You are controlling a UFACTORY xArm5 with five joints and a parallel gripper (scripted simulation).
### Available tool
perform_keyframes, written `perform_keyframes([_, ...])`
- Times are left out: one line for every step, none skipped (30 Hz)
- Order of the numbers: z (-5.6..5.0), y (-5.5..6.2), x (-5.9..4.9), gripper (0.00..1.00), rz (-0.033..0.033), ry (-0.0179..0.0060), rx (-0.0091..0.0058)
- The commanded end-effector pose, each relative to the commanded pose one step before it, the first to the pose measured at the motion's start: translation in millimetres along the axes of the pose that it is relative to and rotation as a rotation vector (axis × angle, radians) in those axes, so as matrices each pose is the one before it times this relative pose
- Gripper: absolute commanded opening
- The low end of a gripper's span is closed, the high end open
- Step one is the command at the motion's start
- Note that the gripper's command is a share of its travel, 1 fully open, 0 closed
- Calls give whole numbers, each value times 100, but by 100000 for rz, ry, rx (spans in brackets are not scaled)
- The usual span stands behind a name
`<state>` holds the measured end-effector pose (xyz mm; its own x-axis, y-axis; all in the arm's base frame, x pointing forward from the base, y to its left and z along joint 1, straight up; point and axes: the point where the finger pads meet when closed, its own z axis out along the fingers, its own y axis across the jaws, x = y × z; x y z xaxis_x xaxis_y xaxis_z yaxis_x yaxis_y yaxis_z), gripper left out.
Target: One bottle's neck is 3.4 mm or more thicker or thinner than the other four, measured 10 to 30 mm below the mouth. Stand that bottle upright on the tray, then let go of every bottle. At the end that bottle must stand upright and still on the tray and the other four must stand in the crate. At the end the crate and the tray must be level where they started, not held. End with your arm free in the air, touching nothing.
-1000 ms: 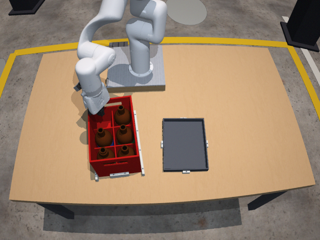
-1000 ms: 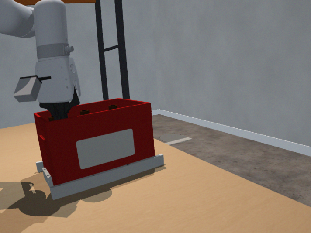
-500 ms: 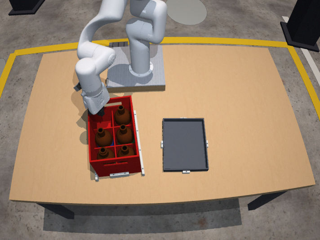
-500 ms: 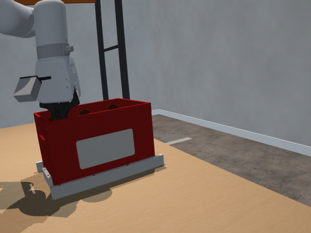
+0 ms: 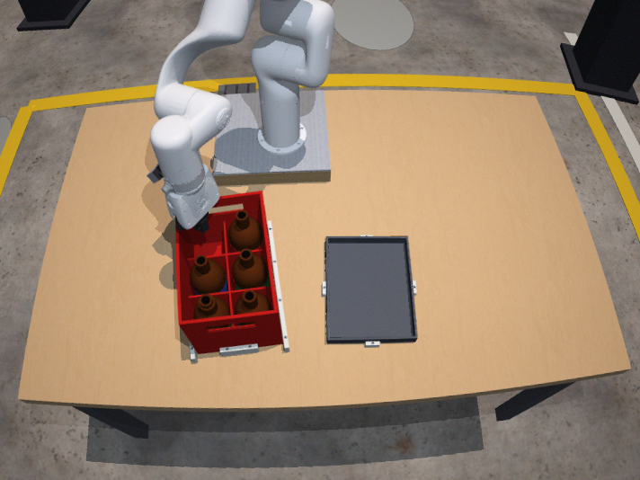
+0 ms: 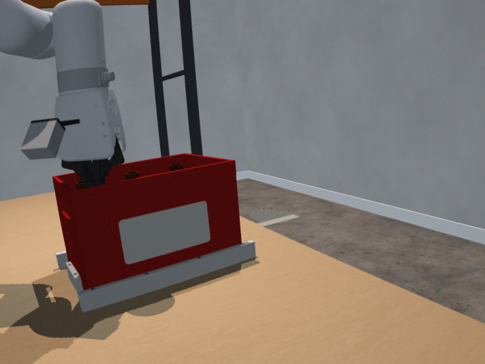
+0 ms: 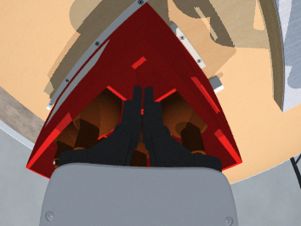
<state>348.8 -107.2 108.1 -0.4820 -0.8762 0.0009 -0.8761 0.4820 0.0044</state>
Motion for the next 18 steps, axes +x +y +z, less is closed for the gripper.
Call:
perform_keyframes([-115,-116,-24,0,0,-72,340])
perform_keyframes([0,0,0,0,0,0,0])
perform_keyframes([0,0,0,65,0,0,0])
perform_keyframes([0,0,0,65,0,0,0])
perform_keyframes([0,0,0,65,0,0,0])
perform_keyframes([0,0,0,65,0,0,0])
perform_keyframes([0,0,0,65,0,0,0])
perform_keyframes([0,0,0,65,0,0,0])
perform_keyframes([0,0,0,65,0,0,0])
perform_keyframes([0,0,0,65,0,0,0])
perform_keyframes([0,0,0,65,0,0,0])
perform_keyframes([0,0,0,65,0,0,0])
perform_keyframes([0,0,0,65,0,0,0])
perform_keyframes([0,0,0,65,0,0,0])
perform_keyframes([0,0,0,65,0,0,0])
perform_keyframes([0,0,0,65,0,0,0])
perform_keyframes([0,0,0,65,0,0,0])
perform_keyframes([0,0,0,65,0,0,0])
